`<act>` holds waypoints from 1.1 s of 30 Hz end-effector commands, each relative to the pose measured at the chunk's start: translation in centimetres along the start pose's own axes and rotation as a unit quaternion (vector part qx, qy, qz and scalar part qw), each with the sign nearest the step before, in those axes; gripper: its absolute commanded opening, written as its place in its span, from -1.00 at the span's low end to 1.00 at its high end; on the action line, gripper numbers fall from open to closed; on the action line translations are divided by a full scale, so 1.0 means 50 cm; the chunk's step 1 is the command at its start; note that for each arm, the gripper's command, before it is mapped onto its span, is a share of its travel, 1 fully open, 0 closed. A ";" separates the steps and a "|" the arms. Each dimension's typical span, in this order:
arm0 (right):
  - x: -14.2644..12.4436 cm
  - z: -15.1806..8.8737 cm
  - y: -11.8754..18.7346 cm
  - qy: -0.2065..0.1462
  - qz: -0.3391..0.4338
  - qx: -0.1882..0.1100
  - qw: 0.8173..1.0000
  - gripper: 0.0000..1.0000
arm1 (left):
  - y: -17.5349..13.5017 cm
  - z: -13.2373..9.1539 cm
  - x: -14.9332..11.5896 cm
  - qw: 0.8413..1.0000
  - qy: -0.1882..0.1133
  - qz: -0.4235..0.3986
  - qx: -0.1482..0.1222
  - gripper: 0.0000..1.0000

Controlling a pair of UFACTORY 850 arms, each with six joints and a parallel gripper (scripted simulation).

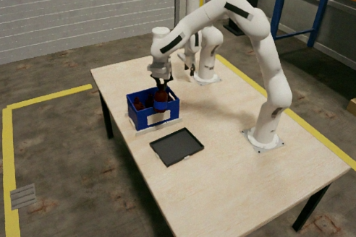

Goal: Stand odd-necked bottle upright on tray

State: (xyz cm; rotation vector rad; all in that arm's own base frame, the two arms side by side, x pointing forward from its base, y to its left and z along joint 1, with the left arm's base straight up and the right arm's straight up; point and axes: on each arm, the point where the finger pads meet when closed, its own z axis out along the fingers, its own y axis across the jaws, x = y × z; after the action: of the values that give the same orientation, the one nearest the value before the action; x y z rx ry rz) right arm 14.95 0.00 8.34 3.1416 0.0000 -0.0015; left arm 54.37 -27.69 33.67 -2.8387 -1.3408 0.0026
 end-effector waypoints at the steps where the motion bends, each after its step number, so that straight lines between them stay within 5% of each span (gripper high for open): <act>1: 0.001 0.000 0.000 0.000 0.000 0.000 1.000 1.00 | -0.015 -0.003 0.014 1.000 0.000 0.000 -0.001 -1.00; 33: 0.001 0.000 0.000 0.000 0.000 0.000 1.000 1.00 | -0.126 -0.002 0.108 1.000 0.000 0.000 -0.001 -1.00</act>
State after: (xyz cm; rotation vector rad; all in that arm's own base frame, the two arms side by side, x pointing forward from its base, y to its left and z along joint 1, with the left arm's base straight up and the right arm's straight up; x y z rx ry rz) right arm 14.95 0.00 8.34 3.1416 0.0000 -0.0015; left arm 53.04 -20.42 33.68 -2.8389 -1.3408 0.0027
